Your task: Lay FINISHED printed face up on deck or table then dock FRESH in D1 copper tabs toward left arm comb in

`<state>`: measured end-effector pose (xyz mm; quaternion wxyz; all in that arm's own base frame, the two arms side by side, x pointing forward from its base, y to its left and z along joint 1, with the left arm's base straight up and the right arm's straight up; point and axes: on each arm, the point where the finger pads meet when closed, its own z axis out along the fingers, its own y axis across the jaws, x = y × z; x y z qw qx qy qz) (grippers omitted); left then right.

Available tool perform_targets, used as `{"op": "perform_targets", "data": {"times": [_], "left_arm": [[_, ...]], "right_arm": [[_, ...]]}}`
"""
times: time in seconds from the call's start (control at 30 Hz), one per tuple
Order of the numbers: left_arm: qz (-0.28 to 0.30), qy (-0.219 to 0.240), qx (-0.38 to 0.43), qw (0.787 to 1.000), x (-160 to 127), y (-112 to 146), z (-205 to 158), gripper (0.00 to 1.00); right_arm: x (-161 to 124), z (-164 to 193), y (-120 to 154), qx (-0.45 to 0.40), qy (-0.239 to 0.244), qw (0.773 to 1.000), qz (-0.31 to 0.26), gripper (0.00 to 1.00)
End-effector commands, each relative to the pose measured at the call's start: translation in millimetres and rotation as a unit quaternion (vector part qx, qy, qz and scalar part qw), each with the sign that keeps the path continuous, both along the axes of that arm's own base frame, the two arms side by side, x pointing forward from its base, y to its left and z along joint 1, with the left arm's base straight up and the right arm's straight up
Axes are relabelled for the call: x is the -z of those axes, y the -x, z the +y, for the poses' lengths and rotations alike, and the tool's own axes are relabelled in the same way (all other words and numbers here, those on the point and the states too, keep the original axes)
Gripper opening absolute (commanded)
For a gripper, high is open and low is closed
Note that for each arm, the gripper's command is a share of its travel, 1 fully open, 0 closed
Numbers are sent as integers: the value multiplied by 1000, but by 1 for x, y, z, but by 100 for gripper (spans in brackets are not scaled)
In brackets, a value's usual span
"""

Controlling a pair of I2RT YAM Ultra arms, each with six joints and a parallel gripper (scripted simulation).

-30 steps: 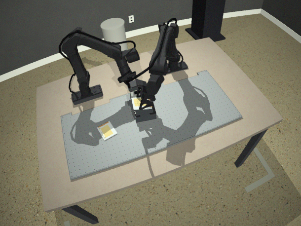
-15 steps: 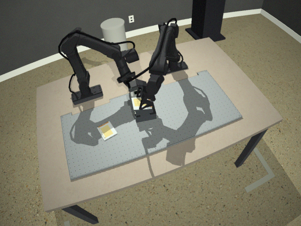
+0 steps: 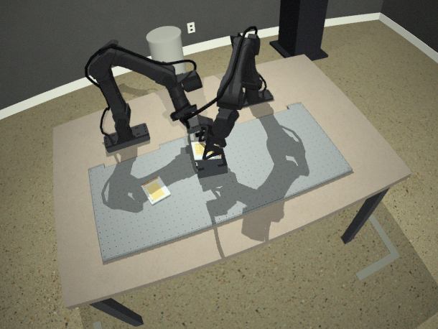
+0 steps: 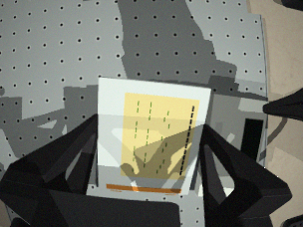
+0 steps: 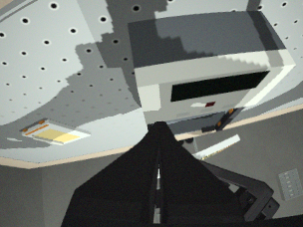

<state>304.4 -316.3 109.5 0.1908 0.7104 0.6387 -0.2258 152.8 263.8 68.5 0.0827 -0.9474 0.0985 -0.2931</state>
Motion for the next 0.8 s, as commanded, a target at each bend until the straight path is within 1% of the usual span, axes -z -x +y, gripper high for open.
{"op": "perform_targets", "data": {"times": [0.0,0.77], "left_arm": [[-19,22,4,1000,-14,-4,-6,0],[-19,22,4,1000,-14,-4,-6,0]], "right_arm": [[-8,-2,-3,7,-9,1000,-8,0],[-7,0,-4,7,-9,1000,-8,0]]}}
